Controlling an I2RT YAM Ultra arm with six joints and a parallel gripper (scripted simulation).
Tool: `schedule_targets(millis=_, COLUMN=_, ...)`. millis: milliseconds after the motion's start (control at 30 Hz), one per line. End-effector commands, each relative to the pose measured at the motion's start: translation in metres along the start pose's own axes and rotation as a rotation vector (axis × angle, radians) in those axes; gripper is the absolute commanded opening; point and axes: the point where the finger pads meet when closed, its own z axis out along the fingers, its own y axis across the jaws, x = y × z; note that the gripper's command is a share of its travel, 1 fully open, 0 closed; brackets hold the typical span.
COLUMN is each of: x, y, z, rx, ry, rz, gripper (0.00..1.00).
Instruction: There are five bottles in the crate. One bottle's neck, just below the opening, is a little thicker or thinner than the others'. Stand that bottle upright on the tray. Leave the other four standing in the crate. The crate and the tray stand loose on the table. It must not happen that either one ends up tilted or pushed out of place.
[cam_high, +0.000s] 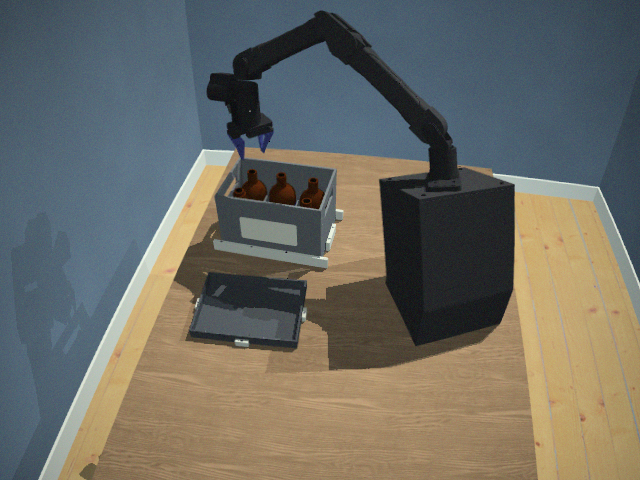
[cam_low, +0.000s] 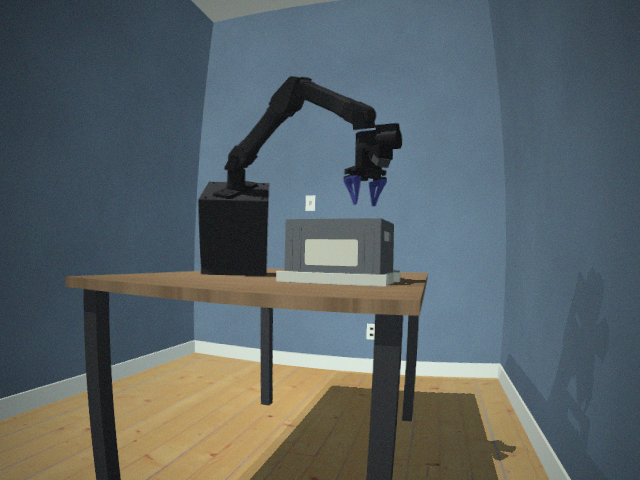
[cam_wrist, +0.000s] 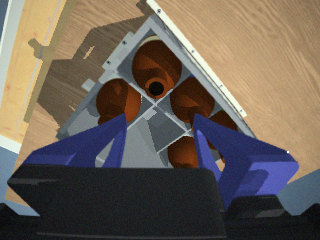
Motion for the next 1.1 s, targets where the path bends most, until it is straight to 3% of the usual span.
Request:
schedule_targets(millis=0, x=-0.013, y=0.012, z=-0.013, rx=-0.036, ry=-0.053, rz=-0.001, gripper=0.61)
schedule_targets(millis=133, x=-0.011, y=0.008, z=-0.008, rx=-0.028, ry=-0.044, rz=0.0, gripper=0.61)
schedule_targets(millis=233, x=0.0, y=0.002, z=0.011, rx=0.0, ry=-0.008, rz=-0.008, gripper=0.61)
schedule_targets(millis=433, x=-0.008, y=0.008, z=0.004, rx=-0.027, ry=-0.037, rz=-0.003, gripper=0.61)
schedule_targets(millis=533, x=0.001, y=0.004, z=0.023, rx=-0.003, ry=-0.004, rz=-0.011, gripper=0.61)
schedule_targets(millis=700, x=-0.007, y=0.003, z=0.018, rx=-0.015, ry=-0.025, rz=0.001, gripper=0.61)
schedule_targets(millis=733, x=-0.018, y=0.013, z=0.001, rx=-0.048, ry=-0.068, rz=0.004, gripper=0.61)
schedule_targets(millis=900, x=-0.004, y=0.007, z=0.029, rx=-0.013, ry=-0.02, rz=-0.009, gripper=0.61)
schedule_targets(millis=1067, x=-0.012, y=0.005, z=0.025, rx=-0.023, ry=-0.038, rz=0.005, gripper=0.61)
